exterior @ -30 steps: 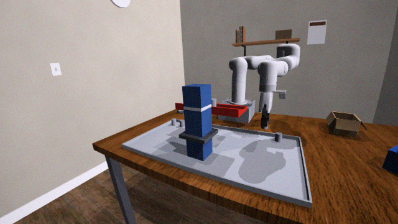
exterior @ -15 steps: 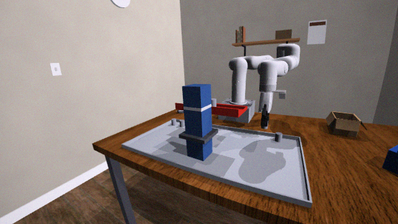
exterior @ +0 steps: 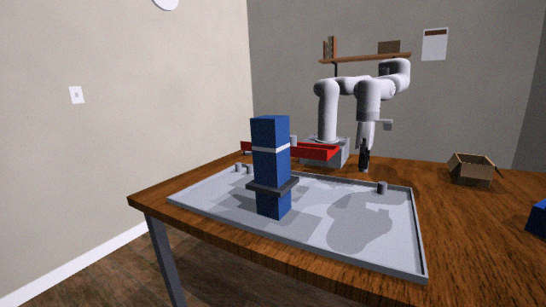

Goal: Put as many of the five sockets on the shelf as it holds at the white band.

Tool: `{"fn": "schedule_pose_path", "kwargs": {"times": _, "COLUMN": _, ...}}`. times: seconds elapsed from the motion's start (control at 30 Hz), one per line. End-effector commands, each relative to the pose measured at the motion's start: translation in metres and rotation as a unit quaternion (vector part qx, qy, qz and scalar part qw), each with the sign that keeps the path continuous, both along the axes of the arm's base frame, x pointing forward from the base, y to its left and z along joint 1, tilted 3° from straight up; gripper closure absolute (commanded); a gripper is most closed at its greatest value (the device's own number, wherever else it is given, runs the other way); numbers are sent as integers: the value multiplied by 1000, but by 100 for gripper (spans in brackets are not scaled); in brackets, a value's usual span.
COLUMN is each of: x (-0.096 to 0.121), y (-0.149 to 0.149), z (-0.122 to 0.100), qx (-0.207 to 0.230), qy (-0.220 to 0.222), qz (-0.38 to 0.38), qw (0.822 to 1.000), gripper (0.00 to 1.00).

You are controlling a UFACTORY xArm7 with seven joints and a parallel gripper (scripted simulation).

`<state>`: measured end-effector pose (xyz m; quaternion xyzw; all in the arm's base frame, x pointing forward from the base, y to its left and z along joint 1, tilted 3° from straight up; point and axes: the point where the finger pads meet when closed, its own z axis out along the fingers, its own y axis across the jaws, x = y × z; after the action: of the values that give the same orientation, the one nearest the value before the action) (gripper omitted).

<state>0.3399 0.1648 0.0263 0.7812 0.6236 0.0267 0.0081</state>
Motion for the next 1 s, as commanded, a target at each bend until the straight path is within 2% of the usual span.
{"fn": "schedule_pose_path", "kwargs": {"times": 0.0, "x": -3, "y": 1, "z": 10, "qx": 1, "qy": -2, "qz": 0, "qw": 1000, "gripper": 100}}
{"fn": "schedule_pose_path", "kwargs": {"times": 0.2, "x": -11, "y": 2, "z": 30, "qx": 1, "qy": -2, "qz": 0, "qw": 1000, "gripper": 100}}
{"fn": "schedule_pose_path", "kwargs": {"times": 0.27, "x": -11, "y": 2, "z": 30, "qx": 1, "qy": -2, "qz": 0, "qw": 1000, "gripper": 100}}
{"fn": "schedule_pose_path", "kwargs": {"times": 0.77, "x": -38, "y": 6, "z": 93, "qx": 1, "qy": -2, "qz": 0, "qw": 1000, "gripper": 100}}
{"fn": "schedule_pose_path", "kwargs": {"times": 0.83, "x": -38, "y": 6, "z": 93, "qx": 1, "qy": -2, "qz": 0, "qw": 1000, "gripper": 100}}
{"fn": "schedule_pose_path", "kwargs": {"times": 0.97, "x": -45, "y": 7, "z": 110, "qx": 1, "qy": -2, "qz": 0, "qw": 1000, "gripper": 100}}
